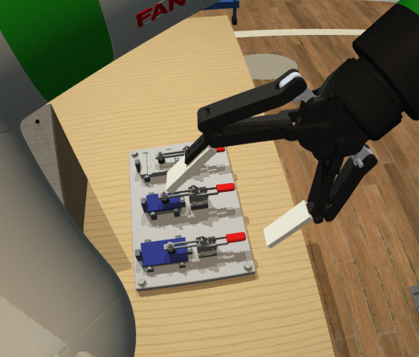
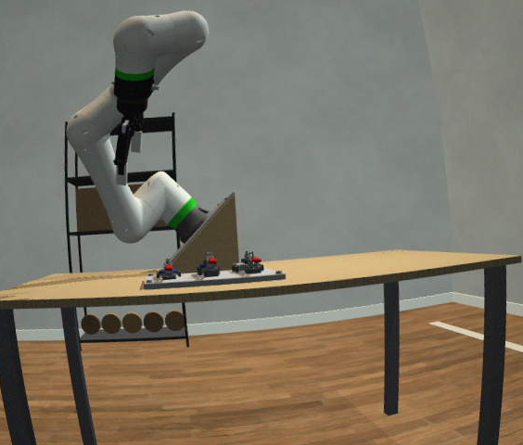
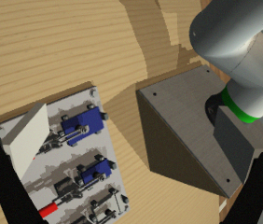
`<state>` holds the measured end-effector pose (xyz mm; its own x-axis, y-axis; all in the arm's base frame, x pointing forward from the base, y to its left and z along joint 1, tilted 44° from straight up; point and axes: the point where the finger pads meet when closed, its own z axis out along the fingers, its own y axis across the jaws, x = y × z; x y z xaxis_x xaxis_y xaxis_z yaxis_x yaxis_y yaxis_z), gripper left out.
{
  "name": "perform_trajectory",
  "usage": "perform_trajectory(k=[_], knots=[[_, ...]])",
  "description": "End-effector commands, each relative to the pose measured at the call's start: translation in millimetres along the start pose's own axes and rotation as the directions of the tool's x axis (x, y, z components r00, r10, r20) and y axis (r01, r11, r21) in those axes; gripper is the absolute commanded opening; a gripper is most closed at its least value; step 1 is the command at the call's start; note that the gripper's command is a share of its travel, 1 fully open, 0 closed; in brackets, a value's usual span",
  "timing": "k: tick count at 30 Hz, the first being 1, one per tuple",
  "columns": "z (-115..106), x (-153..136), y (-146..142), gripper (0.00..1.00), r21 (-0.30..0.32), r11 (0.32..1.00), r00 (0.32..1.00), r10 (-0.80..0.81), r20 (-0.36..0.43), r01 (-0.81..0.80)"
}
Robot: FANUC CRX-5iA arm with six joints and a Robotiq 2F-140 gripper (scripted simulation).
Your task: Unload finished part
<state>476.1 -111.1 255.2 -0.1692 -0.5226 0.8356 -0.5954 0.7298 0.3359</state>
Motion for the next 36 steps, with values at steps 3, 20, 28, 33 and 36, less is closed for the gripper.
perform_trajectory(k=[3, 20, 28, 33, 36], knots=[[-4, -12, 8, 1.00, 0.029, 0.999, 0.999, 0.041, -0.009, -0.041], [-13, -46, 34, 1.00, 0.119, 0.979, 0.986, 0.168, -0.018, -0.164], [-17, -79, 61, 1.00, 0.205, 0.938, 0.958, 0.286, 0.000, -0.280], [-17, -79, 61, 1.00, 0.205, 0.938, 0.958, 0.286, 0.000, -0.280], [-17, -79, 61, 1.00, 0.205, 0.938, 0.958, 0.286, 0.000, -0.280]])
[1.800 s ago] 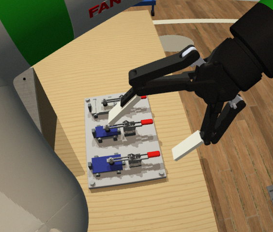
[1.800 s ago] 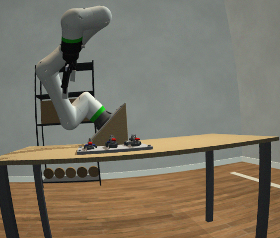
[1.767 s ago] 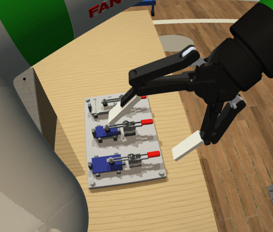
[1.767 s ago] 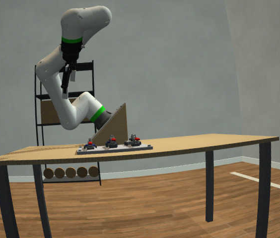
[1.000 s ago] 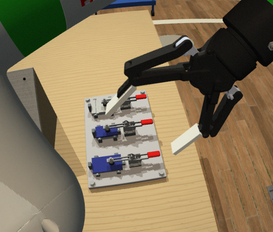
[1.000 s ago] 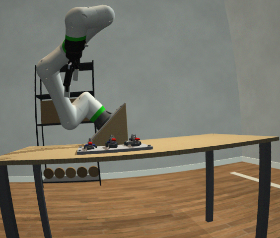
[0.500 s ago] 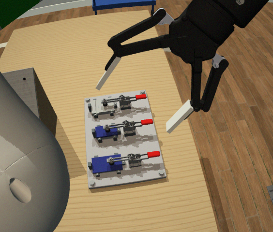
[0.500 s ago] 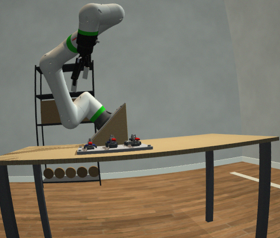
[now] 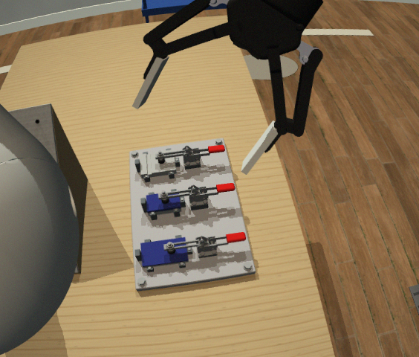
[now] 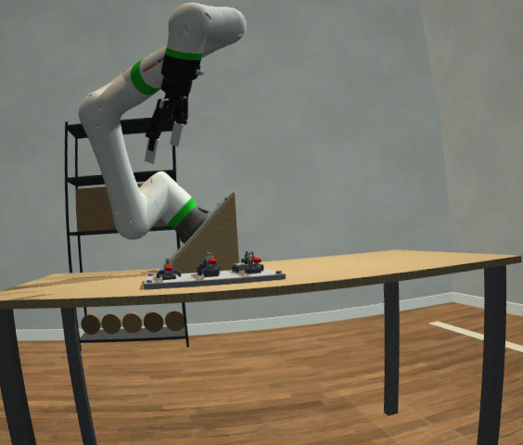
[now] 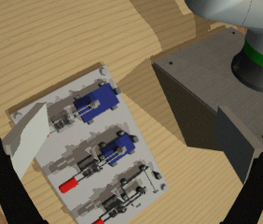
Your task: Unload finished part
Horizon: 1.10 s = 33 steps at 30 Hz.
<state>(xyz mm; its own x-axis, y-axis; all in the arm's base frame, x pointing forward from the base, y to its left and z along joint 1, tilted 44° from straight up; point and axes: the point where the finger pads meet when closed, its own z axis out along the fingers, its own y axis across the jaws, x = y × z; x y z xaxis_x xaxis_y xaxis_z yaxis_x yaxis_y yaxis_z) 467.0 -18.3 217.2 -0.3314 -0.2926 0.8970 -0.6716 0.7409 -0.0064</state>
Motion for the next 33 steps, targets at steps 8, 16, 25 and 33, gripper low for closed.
perform_trajectory(k=[8, 16, 25, 33], knots=[[-8, -23, 38, 1.00, 0.089, 0.987, 0.991, 0.133, 0.020, -0.134], [-8, -23, 38, 1.00, 0.089, 0.987, 0.991, 0.133, 0.020, -0.134], [-10, -42, 74, 1.00, 0.161, 0.953, 0.967, 0.249, 0.061, -0.256], [-10, -42, 74, 1.00, 0.161, 0.953, 0.967, 0.249, 0.061, -0.256]])
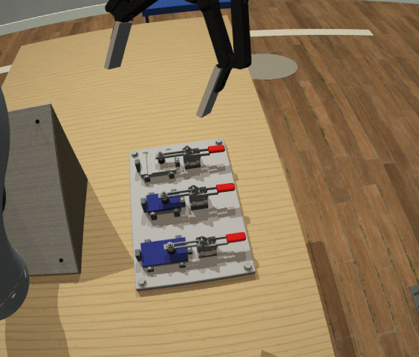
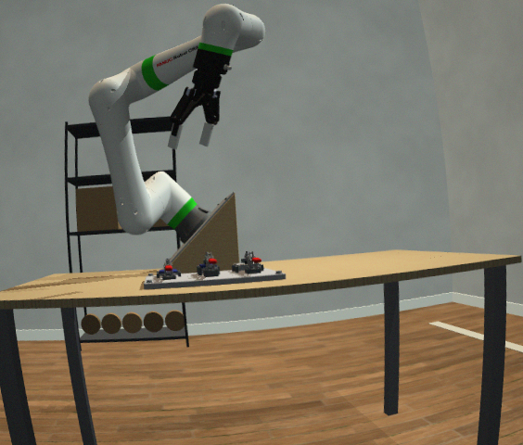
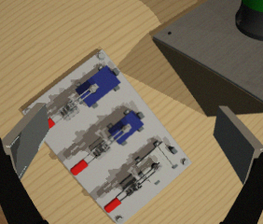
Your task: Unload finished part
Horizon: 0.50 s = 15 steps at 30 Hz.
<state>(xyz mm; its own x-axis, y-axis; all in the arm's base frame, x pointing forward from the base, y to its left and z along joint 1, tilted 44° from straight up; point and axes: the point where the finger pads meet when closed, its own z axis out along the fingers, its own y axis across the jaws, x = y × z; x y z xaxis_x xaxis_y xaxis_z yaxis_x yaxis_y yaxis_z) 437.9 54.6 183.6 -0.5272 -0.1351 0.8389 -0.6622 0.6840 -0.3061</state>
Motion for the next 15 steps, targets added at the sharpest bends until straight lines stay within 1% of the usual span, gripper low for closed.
perform_trajectory(k=[1, 3, 15], knots=[[-2, -3, 16, 1.00, 0.031, 0.998, 0.999, 0.052, 0.016, -0.053], [-4, -7, 40, 1.00, 0.070, 0.989, 0.991, 0.126, 0.044, -0.129], [-4, -7, 40, 1.00, 0.070, 0.989, 0.991, 0.126, 0.044, -0.129]])
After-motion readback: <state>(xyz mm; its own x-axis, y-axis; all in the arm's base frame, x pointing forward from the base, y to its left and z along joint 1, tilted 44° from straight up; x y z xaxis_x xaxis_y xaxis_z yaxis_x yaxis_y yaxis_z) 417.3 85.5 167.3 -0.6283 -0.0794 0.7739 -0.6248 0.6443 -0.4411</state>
